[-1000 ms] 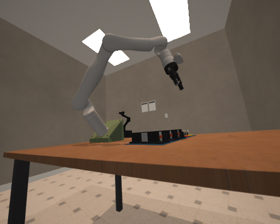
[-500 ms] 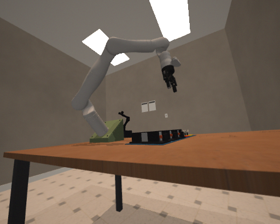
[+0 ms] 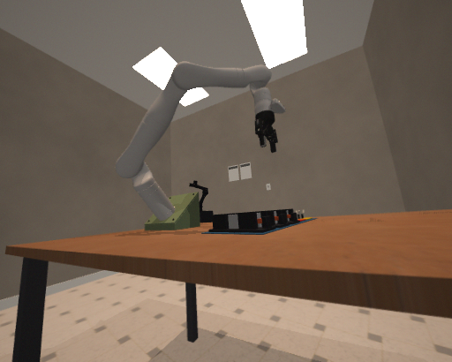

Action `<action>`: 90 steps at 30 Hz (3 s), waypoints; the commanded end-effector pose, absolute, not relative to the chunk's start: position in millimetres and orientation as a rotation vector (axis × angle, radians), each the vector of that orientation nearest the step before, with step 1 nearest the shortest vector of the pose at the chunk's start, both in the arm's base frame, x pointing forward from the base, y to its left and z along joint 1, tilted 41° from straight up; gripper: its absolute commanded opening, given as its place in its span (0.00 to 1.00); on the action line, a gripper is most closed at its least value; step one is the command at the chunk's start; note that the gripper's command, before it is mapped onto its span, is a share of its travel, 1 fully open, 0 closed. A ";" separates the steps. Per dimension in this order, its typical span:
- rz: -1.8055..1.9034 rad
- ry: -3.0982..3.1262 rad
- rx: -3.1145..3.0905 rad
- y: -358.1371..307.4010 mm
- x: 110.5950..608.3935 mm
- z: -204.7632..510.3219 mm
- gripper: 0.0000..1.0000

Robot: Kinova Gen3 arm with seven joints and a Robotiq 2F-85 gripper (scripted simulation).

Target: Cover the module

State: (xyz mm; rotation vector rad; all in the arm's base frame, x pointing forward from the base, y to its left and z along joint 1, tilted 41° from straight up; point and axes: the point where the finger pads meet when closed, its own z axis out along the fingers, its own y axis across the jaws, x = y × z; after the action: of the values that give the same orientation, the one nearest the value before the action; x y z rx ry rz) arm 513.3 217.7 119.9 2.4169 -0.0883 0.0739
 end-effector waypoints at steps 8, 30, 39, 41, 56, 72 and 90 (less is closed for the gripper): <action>0.076 -0.088 2.419 238.0 462.9 106.9 1.00; 0.075 -0.088 2.419 258.4 409.4 92.2 1.00; 0.075 -0.088 2.419 258.0 410.2 92.4 1.00; 0.075 -0.088 2.419 258.0 410.2 92.4 1.00; 0.075 -0.088 2.419 265.1 425.7 47.5 1.00; 0.075 -0.088 2.419 272.8 442.8 -2.1 1.00; 0.075 -0.088 2.419 282.4 463.7 -63.0 1.00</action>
State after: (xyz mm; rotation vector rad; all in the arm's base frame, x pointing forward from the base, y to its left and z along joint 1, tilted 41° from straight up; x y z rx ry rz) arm 456.1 277.7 -43.3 2.4187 -0.0883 0.0750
